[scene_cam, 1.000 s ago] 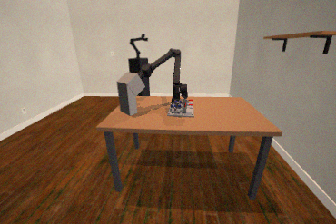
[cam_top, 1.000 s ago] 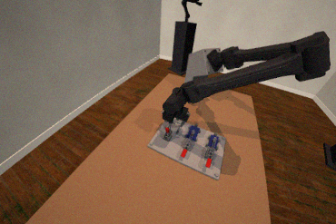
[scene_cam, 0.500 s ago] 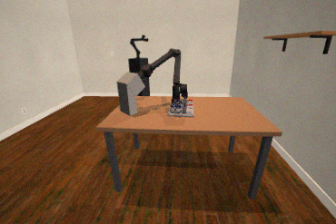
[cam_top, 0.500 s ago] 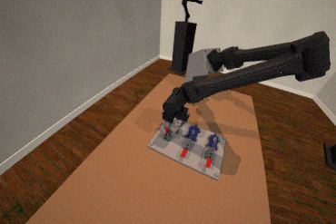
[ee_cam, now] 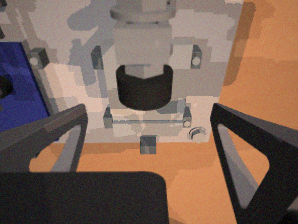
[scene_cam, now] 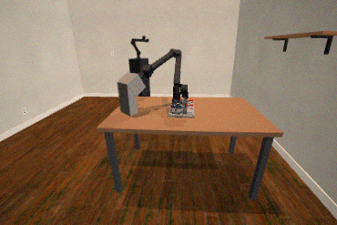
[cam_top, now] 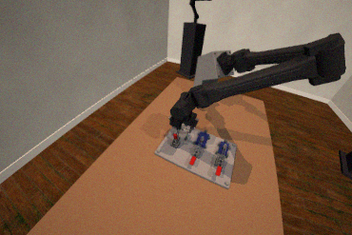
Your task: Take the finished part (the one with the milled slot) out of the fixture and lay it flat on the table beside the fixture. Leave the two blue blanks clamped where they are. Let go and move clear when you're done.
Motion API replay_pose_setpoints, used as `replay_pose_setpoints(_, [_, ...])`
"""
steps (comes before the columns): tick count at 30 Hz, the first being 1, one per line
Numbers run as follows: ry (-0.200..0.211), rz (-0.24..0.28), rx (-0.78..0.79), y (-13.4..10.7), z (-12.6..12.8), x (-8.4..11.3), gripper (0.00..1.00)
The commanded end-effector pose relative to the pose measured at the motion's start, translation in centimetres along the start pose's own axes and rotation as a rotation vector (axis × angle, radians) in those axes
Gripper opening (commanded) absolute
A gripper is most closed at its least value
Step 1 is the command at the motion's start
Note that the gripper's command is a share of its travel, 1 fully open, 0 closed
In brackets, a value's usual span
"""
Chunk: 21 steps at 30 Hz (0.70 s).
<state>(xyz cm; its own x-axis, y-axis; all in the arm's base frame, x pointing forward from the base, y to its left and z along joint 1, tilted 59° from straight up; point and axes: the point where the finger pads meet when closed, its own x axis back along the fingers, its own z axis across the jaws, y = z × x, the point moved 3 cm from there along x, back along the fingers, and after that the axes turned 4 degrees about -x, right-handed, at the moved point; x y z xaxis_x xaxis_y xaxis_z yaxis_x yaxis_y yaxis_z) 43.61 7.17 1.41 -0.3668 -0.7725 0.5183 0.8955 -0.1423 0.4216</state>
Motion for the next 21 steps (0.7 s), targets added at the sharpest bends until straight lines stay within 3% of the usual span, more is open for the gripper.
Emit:
replay_pose_setpoints(1, [0.003,0.010,-0.003,-0.3,0.1,-0.8,0.92])
replay_pose_setpoints(4, [0.005,-0.010,0.019,0.6,0.9,-0.3,0.92])
replay_pose_setpoints(18, [0.003,0.006,0.001,0.0,0.1,-2.7,0.92])
replay_pose_setpoints(20, [0.003,0.006,0.001,0.0,0.1,-2.7,0.92])
replay_pose_setpoints(21, [-0.006,-0.016,-0.007,0.3,-0.3,-1.7,0.92])
